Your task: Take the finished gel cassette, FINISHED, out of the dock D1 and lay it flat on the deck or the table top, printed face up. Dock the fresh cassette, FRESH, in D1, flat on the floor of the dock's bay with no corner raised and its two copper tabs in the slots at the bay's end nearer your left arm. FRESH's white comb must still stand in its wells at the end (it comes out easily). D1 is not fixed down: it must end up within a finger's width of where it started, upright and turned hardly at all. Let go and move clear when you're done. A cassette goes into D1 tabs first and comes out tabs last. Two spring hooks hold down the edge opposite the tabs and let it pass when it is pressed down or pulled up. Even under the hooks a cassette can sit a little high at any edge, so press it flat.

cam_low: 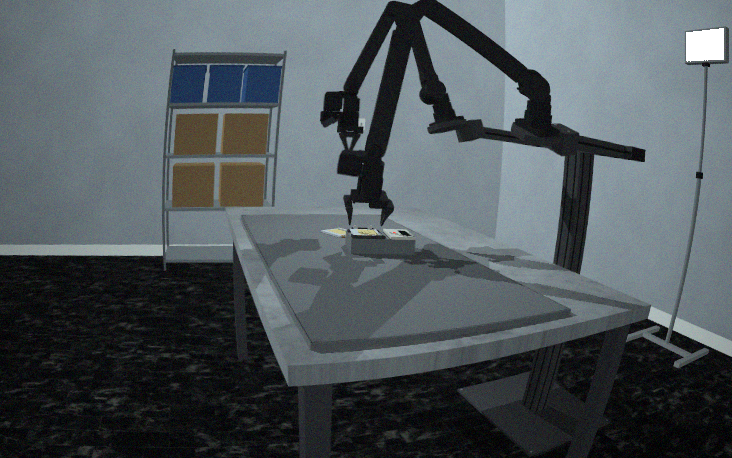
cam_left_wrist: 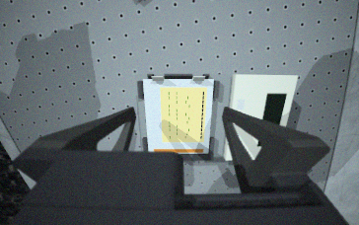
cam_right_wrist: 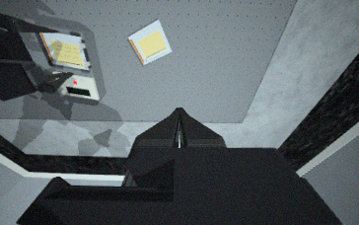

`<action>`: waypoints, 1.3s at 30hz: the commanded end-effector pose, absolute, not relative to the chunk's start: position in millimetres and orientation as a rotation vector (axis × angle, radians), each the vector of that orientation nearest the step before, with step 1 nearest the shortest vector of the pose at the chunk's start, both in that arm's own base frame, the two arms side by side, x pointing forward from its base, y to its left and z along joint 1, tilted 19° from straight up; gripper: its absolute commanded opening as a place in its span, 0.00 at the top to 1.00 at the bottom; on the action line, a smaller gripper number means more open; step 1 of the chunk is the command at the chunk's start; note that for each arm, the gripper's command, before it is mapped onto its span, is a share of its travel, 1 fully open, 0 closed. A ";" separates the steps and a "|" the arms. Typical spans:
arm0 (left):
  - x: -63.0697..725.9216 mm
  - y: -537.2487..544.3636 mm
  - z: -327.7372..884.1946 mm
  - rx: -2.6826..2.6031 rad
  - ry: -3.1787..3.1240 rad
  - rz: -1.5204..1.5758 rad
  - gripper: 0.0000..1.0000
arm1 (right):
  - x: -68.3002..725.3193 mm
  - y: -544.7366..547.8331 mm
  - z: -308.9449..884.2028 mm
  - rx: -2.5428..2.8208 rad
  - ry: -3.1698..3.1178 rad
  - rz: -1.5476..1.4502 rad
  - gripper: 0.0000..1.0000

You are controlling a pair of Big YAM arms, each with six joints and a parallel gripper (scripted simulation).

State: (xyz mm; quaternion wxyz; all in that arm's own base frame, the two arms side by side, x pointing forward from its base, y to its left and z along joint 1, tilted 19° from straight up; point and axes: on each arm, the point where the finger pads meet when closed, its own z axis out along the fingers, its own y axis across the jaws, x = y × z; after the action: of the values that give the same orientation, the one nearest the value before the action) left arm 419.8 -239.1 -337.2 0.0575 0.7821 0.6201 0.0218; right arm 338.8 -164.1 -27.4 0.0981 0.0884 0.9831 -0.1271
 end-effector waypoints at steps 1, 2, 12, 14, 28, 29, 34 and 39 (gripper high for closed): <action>428.1 -236.6 -345.6 2.357 1.876 0.070 0.02 | 341.4 -167.2 -21.7 0.283 2.897 -0.382 1.00; 428.5 -236.3 -346.8 2.357 1.876 0.070 0.02 | 341.4 -167.2 -21.7 0.283 2.897 -0.382 1.00; 429.6 -235.3 -350.5 2.357 1.876 0.070 0.02 | 341.4 -167.2 -21.7 0.283 2.897 -0.382 1.00; 429.6 -235.3 -350.5 2.357 1.876 0.070 0.02 | 341.4 -167.2 -21.7 0.283 2.897 -0.382 1.00; 429.3 -234.3 -353.9 2.359 1.877 0.069 0.02 | 341.4 -167.2 -21.7 0.283 2.897 -0.382 1.00; 429.3 -234.3 -353.9 2.359 1.877 0.069 0.02 | 341.4 -167.2 -21.7 0.283 2.897 -0.382 1.00; 429.3 -234.3 -353.9 2.359 1.877 0.069 0.02 | 341.4 -167.2 -21.7 0.283 2.897 -0.382 1.00; 430.0 -233.0 -357.7 2.357 1.878 0.069 0.02 | 341.4 -167.2 -21.7 0.283 2.897 -0.382 1.00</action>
State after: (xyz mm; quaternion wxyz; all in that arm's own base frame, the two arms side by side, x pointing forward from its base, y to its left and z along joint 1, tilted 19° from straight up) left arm 423.3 -237.1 -347.9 0.0584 0.7821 0.6200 0.0221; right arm 338.8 -164.1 -27.4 0.0981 0.0884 0.9831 -0.1271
